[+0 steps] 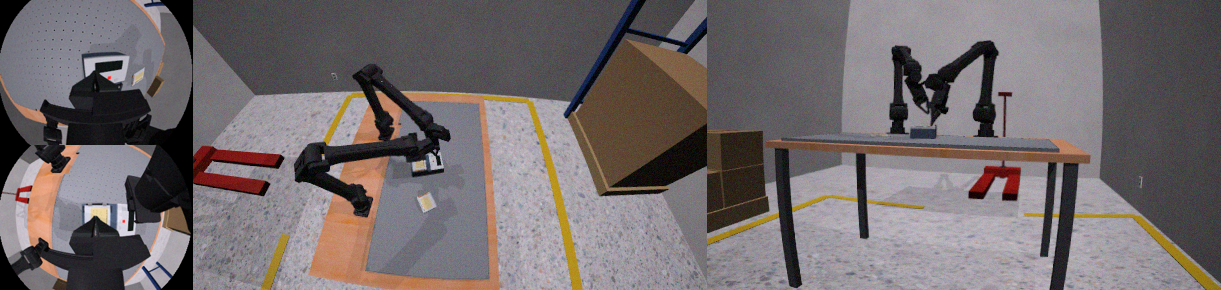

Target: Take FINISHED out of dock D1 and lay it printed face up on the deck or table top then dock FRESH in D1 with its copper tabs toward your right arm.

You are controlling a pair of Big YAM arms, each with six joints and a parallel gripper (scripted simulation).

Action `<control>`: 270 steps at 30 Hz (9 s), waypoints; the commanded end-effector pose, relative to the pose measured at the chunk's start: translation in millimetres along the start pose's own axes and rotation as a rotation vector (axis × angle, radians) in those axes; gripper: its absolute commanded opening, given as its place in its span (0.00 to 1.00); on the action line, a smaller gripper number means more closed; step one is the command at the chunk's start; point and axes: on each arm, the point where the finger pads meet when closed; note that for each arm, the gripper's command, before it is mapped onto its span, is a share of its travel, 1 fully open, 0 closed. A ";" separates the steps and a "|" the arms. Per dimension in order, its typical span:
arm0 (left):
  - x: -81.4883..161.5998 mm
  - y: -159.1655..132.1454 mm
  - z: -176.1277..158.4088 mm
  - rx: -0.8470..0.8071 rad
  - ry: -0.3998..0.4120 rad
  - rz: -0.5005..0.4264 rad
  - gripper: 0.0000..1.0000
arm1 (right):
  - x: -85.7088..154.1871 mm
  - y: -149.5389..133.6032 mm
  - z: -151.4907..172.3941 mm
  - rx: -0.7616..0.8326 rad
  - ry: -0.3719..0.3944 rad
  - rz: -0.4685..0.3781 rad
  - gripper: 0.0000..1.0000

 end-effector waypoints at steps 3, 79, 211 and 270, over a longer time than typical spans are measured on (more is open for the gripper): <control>-44.2 -30.0 37.1 0.031 0.093 0.102 0.00 | 7.9 5.4 -12.8 0.020 -0.015 -0.007 0.00; -44.2 -30.0 37.1 0.031 0.093 0.102 0.00 | 16.8 14.5 -22.2 0.040 -0.038 -0.017 0.00; -44.2 -30.0 37.1 0.031 0.093 0.102 0.00 | -34.2 -16.3 -9.0 0.013 -0.007 -0.002 0.98; -44.2 -30.0 37.1 0.031 0.093 0.102 0.00 | -51.9 -25.4 -11.5 0.018 -0.017 -0.006 0.98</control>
Point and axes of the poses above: on each arm, the point where the finger pads meet when closed, its own x axis back along the fingers, its own z axis across the jaws, y = z × x, and after that the axes turned 2 degrees about -x, right-handed
